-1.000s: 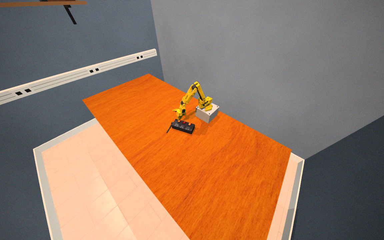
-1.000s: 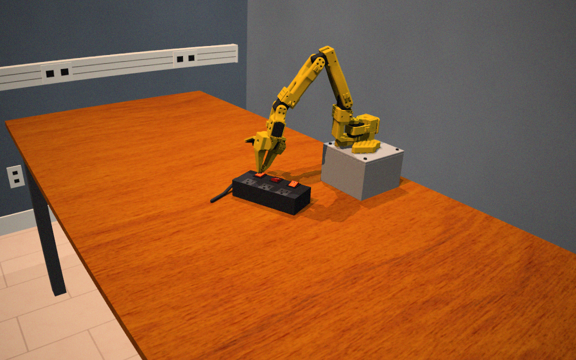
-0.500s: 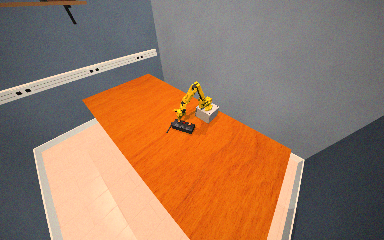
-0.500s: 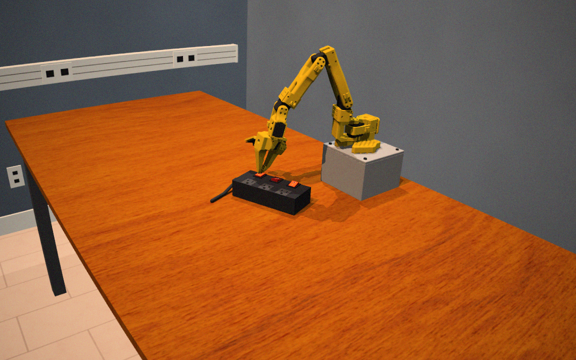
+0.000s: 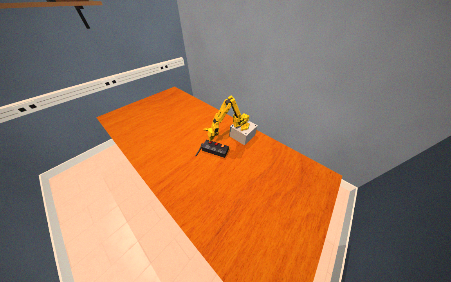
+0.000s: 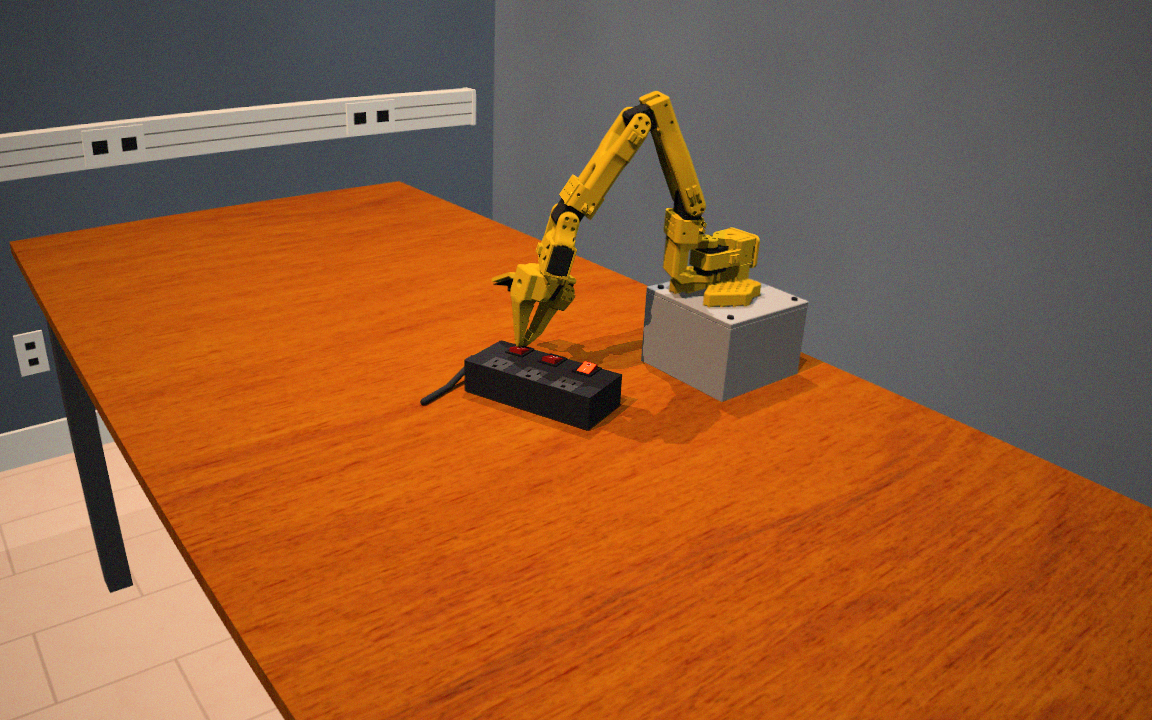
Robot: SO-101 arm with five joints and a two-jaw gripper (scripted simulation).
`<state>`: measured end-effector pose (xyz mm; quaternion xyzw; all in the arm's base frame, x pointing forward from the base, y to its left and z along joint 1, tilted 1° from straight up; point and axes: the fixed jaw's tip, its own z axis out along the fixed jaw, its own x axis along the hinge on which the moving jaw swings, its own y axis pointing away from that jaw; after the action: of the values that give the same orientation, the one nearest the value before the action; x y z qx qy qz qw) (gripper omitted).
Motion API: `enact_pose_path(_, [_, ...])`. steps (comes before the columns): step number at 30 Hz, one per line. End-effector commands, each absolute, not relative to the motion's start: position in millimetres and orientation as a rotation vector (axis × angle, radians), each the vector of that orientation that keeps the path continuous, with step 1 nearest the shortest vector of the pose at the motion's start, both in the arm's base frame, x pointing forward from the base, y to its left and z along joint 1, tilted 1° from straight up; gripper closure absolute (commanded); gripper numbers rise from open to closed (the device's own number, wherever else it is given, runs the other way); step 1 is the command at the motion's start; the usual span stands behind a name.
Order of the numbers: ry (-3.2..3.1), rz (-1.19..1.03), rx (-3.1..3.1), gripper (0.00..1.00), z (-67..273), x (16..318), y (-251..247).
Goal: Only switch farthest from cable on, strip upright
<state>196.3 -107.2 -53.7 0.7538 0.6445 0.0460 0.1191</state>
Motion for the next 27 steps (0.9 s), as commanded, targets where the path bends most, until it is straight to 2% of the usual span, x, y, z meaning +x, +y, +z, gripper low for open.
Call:
enact_pose_path(1, [2.032, -0.003, 2.404, 1.0, -97, 146, -83])
enact_pose_path(27, [2.055, -0.003, 2.384, 1.0, -40, 193, -107])
